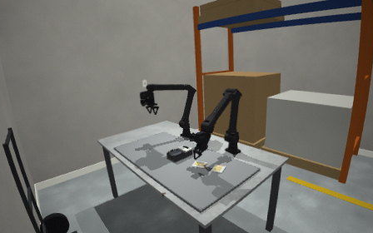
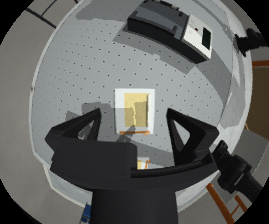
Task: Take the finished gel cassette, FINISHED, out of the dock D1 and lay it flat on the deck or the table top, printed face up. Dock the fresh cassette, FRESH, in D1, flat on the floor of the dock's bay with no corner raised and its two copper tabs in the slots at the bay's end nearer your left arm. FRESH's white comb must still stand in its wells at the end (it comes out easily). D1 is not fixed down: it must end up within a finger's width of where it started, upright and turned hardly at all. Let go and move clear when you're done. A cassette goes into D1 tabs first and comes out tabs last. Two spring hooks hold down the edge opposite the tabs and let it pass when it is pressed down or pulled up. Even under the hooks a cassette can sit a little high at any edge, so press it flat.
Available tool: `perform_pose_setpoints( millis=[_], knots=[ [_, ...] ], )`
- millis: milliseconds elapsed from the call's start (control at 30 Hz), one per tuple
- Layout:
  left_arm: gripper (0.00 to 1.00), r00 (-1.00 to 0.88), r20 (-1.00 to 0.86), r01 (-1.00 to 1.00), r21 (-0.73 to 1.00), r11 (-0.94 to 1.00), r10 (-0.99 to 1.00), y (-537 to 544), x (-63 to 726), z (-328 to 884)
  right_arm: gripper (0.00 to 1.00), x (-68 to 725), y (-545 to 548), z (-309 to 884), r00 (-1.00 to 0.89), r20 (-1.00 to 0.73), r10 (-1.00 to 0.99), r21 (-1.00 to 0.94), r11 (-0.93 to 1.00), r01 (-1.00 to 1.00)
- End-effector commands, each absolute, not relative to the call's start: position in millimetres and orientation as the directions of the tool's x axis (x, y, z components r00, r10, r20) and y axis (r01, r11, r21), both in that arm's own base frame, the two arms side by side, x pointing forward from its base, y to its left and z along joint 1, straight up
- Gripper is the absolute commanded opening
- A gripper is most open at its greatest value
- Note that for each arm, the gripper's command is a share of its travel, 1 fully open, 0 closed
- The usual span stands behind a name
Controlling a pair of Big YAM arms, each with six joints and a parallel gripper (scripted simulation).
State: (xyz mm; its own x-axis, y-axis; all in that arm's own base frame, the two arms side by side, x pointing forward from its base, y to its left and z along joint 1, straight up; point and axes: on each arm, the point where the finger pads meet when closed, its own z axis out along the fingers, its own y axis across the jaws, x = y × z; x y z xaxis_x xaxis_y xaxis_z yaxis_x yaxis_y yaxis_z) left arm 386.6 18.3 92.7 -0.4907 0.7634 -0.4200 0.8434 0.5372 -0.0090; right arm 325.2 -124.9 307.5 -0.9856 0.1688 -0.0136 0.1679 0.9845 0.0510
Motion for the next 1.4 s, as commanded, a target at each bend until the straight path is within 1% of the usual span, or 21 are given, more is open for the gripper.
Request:
perform_pose_setpoints(
  millis=[0,1367],
  knots=[
    [0.98,-0.487,-0.421,0.846,-0.010,0.533,0.765,20,391,88,1.00,335,-129,326,-0.986,-0.032,0.162,0.049,0.986,0.161],
    [0.98,-0.485,-0.420,0.848,-0.012,0.530,0.767,19,386,72,1.00,335,-129,326,-0.986,-0.032,0.162,0.049,0.986,0.161]
  ],
)
